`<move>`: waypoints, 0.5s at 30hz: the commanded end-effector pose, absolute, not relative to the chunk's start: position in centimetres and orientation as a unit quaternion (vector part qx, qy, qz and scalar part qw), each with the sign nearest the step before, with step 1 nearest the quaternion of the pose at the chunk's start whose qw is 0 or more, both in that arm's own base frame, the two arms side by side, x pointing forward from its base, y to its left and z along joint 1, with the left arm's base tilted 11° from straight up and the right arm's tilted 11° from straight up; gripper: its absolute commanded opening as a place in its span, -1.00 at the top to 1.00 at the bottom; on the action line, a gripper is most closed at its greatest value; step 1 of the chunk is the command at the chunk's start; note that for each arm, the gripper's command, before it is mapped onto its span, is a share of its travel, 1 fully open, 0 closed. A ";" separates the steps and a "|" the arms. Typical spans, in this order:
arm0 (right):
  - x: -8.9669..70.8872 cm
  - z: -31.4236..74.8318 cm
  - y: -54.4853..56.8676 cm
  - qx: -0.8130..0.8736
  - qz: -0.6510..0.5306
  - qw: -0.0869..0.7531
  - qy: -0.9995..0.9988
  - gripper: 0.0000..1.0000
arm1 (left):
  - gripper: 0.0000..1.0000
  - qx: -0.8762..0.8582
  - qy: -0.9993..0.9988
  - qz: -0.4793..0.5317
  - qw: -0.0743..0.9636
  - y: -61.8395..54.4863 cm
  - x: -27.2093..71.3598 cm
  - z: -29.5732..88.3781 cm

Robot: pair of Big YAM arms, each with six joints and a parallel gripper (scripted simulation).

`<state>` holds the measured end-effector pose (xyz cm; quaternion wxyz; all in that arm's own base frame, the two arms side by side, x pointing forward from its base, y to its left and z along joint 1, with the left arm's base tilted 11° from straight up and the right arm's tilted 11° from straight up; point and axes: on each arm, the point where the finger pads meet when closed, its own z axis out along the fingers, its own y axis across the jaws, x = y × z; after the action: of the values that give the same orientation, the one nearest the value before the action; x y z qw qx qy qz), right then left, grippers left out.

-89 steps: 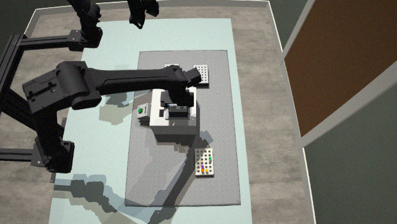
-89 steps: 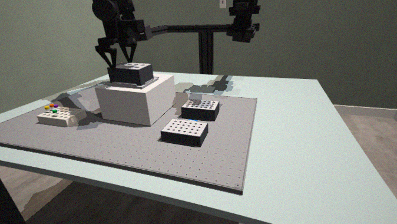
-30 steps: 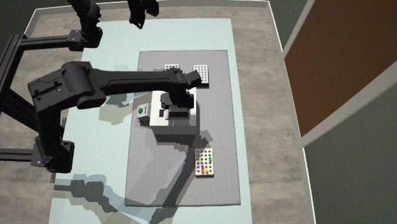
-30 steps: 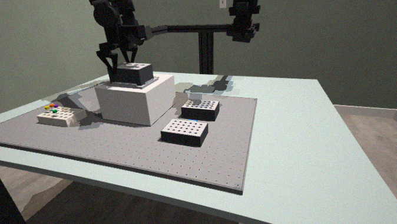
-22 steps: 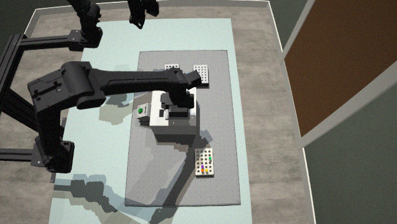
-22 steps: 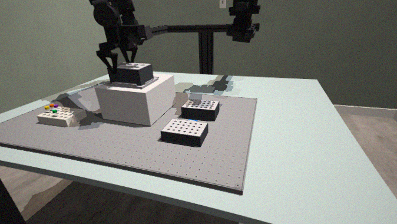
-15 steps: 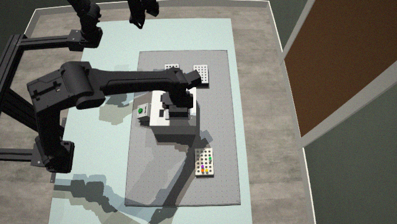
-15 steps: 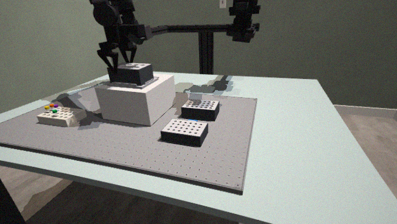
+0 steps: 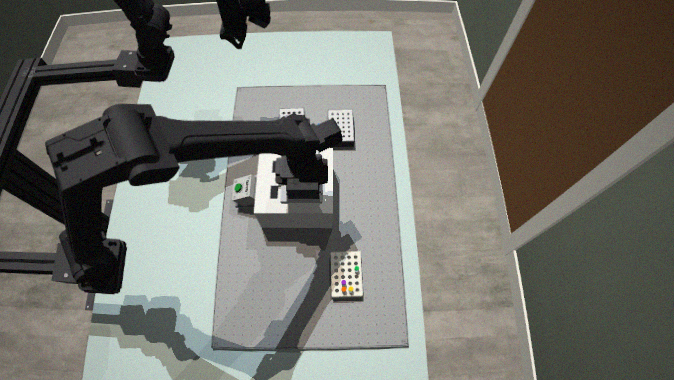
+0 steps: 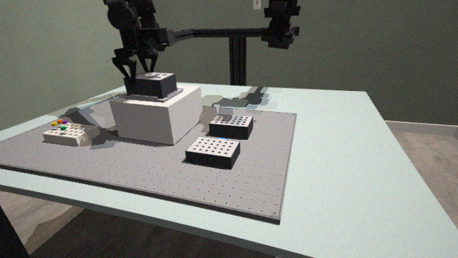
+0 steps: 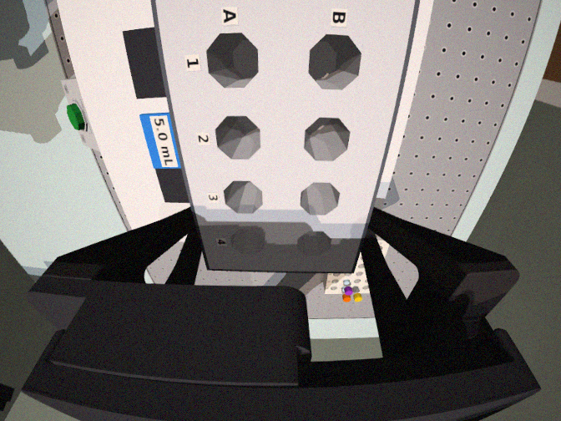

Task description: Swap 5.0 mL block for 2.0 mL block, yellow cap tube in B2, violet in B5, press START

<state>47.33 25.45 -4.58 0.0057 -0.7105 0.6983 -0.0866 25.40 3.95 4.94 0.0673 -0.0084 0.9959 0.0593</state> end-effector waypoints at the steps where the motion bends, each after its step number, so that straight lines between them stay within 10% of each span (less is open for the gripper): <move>1: 49.0 -1.9 26.0 -0.708 -0.094 0.039 0.699 1.00 | 1.00 -0.016 0.996 0.056 0.068 4.0 25.5 5.2; 15: 49.0 -1.9 26.0 -0.708 -0.094 0.039 0.699 1.00 | 1.00 -0.017 0.994 0.058 0.086 4.2 27.0 6.5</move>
<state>47.33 25.45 -4.58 0.0057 -0.7105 0.6983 -0.0866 25.23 3.94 4.83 0.0652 -0.0083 0.9961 0.0591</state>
